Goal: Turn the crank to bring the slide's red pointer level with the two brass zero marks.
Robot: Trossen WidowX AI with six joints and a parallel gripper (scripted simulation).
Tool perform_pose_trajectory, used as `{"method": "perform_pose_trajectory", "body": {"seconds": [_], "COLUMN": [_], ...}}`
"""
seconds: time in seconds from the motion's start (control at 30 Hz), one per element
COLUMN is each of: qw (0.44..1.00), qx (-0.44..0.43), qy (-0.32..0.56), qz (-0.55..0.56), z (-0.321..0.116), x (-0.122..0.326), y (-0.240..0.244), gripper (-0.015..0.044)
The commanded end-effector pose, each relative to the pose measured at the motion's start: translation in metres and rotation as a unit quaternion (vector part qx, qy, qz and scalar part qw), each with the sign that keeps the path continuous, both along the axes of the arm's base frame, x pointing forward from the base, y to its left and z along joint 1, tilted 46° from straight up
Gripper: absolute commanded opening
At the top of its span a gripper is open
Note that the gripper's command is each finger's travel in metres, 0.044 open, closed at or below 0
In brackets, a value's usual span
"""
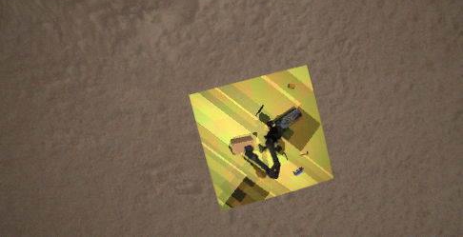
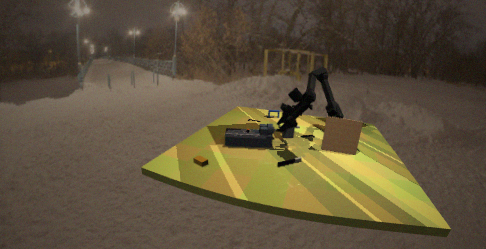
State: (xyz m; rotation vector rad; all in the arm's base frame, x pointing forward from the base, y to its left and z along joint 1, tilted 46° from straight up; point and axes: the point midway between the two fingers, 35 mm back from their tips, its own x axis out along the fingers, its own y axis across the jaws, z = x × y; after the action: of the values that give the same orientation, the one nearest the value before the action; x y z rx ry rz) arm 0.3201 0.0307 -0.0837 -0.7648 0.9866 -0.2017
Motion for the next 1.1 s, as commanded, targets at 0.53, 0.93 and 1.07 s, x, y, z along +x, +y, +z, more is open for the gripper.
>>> {"method": "perform_pose_trajectory", "body": {"seconds": [0.53, 0.93, 1.07], "qw": [1.0, 1.0, 0.999], "qx": [0.001, -0.004, -0.007], "qy": [-0.001, -0.015, -0.02], "qz": [-0.001, -0.021, -0.028], "z": [0.055, 0.054, 0.053], "x": [0.019, 0.094, 0.118], "y": [0.054, 0.045, 0.038], "gripper": [0.044, 0.044, 0.044]}}
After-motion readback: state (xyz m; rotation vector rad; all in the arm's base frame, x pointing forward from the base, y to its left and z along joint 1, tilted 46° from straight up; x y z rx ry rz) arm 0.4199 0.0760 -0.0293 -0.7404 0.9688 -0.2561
